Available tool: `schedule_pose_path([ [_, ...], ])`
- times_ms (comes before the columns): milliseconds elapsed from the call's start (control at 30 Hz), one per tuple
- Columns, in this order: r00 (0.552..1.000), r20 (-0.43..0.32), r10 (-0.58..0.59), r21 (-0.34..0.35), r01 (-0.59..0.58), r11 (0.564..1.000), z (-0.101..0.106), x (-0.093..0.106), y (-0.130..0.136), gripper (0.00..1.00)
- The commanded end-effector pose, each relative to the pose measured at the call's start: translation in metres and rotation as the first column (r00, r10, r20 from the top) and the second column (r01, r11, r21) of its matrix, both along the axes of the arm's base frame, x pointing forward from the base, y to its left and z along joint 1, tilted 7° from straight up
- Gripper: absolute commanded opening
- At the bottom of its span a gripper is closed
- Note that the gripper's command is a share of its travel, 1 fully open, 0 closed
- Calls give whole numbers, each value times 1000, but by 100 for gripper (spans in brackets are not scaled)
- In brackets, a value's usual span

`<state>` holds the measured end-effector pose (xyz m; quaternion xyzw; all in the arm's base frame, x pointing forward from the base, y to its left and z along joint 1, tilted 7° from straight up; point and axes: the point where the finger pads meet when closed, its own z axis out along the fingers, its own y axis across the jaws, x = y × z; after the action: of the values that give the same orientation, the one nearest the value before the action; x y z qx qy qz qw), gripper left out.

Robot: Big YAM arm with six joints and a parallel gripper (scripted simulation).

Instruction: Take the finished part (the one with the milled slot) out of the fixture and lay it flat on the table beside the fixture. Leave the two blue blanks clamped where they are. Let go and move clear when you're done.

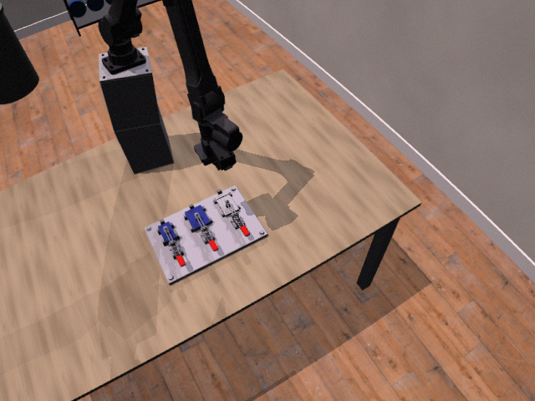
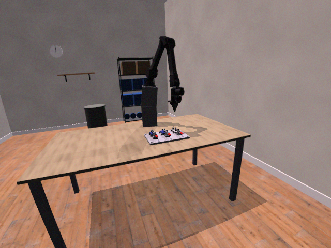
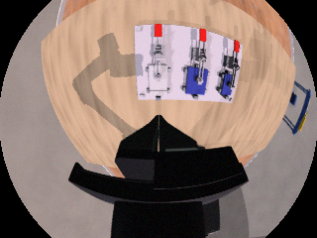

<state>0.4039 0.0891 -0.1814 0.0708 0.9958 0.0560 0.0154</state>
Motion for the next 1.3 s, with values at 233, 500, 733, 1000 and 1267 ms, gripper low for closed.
schedule_pose_path([
  [233, 1000, 24, -20, 8, 19, 1000, 3, 13, -1, 0],
  [500, 999, 30, -19, 10, 19, 1000, 5, 15, 0, 0],
  [733, 999, 34, -19, 11, 19, 1000, 7, 16, 0, 0],
  [1000, 999, 40, -19, 12, 18, 1000, 9, 18, 1, 0],
  [1267, 999, 45, -19, 13, 18, 1000, 11, 19, 1, 0],
])
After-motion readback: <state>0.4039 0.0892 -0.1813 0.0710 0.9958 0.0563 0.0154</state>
